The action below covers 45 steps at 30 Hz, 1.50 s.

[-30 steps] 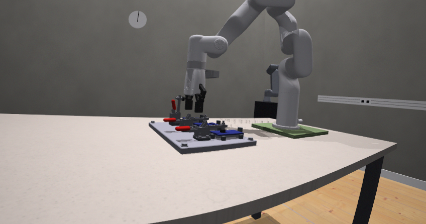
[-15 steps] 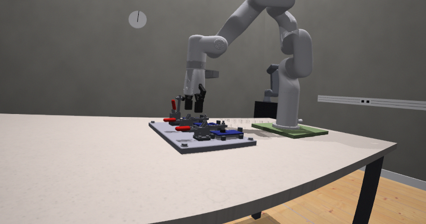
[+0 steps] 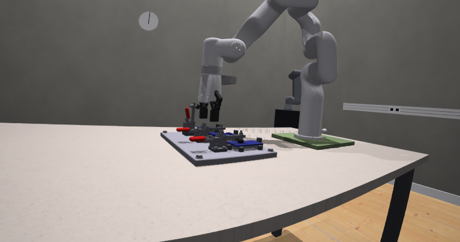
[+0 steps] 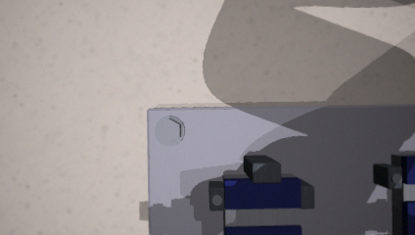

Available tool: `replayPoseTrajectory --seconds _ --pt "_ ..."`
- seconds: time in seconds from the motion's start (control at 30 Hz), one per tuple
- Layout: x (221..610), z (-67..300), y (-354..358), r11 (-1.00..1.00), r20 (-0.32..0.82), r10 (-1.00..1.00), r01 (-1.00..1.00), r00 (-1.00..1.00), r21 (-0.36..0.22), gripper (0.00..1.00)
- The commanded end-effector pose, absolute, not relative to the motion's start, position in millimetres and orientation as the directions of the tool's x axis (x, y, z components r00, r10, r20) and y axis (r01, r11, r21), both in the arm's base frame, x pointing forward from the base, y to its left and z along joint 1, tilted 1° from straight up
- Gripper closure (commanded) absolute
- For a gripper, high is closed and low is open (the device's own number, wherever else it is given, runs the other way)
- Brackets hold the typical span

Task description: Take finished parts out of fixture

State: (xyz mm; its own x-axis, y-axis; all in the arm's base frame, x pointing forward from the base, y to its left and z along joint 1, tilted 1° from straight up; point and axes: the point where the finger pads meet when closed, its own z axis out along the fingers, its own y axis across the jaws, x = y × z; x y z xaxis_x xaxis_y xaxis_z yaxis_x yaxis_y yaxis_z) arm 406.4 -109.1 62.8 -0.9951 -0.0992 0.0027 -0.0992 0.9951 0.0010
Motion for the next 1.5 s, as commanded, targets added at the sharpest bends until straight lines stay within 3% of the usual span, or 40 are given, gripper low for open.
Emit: replayPoseTrajectory --seconds 0.0,1.47 --pt "407.7 64.1 -109.5 0.995 -0.001 -0.099 -0.099 -0.995 0.000 0.00" --pt "407.9 28.3 -109.1 0.995 -0.001 -0.099 -0.099 -0.995 0.000 0.00"
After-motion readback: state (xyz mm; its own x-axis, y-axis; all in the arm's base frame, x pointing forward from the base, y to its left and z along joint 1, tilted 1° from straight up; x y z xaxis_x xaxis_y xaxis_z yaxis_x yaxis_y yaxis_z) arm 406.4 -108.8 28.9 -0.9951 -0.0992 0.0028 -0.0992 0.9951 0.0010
